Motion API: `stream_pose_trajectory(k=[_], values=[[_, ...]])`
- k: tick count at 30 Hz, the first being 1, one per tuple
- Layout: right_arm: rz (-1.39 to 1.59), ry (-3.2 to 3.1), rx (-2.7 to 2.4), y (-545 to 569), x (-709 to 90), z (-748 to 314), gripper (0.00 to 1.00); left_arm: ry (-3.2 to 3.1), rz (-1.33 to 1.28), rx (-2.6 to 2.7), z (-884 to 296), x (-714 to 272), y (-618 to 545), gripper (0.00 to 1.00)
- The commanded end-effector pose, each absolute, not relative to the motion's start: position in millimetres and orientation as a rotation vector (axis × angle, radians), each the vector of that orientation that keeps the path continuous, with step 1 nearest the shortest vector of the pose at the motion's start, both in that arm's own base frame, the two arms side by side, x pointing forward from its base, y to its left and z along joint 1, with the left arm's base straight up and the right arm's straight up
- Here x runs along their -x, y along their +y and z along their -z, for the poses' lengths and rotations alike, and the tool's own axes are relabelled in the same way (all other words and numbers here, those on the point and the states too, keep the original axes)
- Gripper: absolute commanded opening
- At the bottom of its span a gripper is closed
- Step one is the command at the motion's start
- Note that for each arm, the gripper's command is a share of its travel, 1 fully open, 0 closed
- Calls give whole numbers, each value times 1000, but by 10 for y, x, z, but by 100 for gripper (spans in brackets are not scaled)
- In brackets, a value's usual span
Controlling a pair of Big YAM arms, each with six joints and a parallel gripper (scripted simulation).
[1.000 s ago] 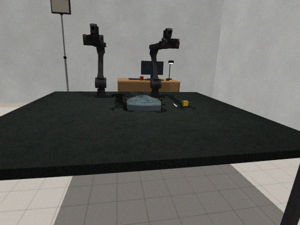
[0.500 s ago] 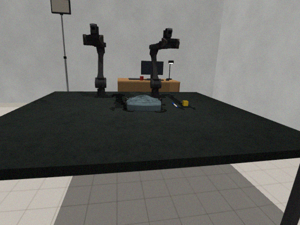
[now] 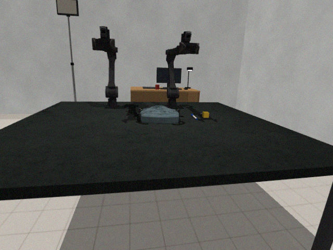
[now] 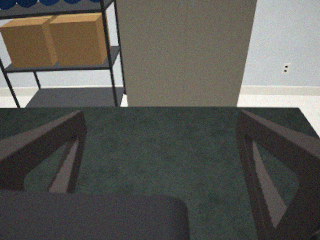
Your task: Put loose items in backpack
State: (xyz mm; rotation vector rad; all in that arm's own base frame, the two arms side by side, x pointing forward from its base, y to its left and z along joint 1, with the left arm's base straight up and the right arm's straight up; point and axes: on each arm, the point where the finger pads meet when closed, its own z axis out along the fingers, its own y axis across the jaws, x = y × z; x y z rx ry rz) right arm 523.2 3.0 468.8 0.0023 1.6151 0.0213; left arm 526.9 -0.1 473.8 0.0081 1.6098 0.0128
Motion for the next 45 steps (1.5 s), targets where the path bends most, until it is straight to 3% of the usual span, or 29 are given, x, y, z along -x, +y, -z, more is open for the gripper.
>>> stream_pose_trajectory(k=[1,44,45], values=[[-20,1547,6,38,-5200,-5052,90,1545,-8,-4,-5086,-5238,-2,90],[-20,1547,6,38,-5200,-5052,90,1545,-8,-4,-5086,-5238,-2,90],[-51,1600,-22,140,-5082,-4804,59,1545,-8,-4,-5086,-5238,-2,90]])
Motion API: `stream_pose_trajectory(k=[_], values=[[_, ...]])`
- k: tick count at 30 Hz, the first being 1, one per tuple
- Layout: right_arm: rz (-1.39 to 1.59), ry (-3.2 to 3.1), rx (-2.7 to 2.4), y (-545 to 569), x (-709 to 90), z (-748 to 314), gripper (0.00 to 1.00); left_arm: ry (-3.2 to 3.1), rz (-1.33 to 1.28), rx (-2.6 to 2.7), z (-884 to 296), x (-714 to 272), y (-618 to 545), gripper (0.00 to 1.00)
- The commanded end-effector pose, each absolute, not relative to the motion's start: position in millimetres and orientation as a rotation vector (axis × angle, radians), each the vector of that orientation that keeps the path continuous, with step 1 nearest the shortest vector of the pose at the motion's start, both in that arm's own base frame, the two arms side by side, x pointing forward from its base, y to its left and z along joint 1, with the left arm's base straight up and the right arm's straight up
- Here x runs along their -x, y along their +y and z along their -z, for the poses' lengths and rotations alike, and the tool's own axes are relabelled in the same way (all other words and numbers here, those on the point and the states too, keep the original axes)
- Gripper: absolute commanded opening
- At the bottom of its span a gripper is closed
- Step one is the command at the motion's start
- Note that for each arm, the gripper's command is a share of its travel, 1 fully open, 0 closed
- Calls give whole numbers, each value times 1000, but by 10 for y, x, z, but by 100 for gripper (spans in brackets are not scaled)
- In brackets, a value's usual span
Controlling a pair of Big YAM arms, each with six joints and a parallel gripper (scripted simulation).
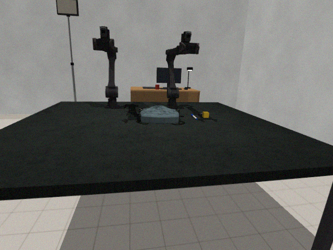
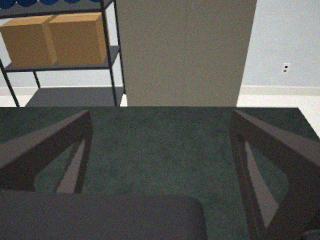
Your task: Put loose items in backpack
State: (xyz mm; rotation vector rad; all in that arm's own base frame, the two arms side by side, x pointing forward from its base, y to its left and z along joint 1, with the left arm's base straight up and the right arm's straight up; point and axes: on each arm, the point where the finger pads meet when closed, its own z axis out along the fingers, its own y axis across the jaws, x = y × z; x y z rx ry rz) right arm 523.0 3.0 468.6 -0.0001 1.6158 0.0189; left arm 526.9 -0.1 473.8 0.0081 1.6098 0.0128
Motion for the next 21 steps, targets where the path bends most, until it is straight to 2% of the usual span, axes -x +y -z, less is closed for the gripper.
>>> stream_pose_trajectory(k=[1,21], values=[[-75,1617,-40,205,-5016,-4734,59,1545,-8,-4,-5086,-5238,-2,90],[-513,1897,-386,1397,-3818,-3507,59,1545,-8,-4,-5086,-5238,-2,90]])
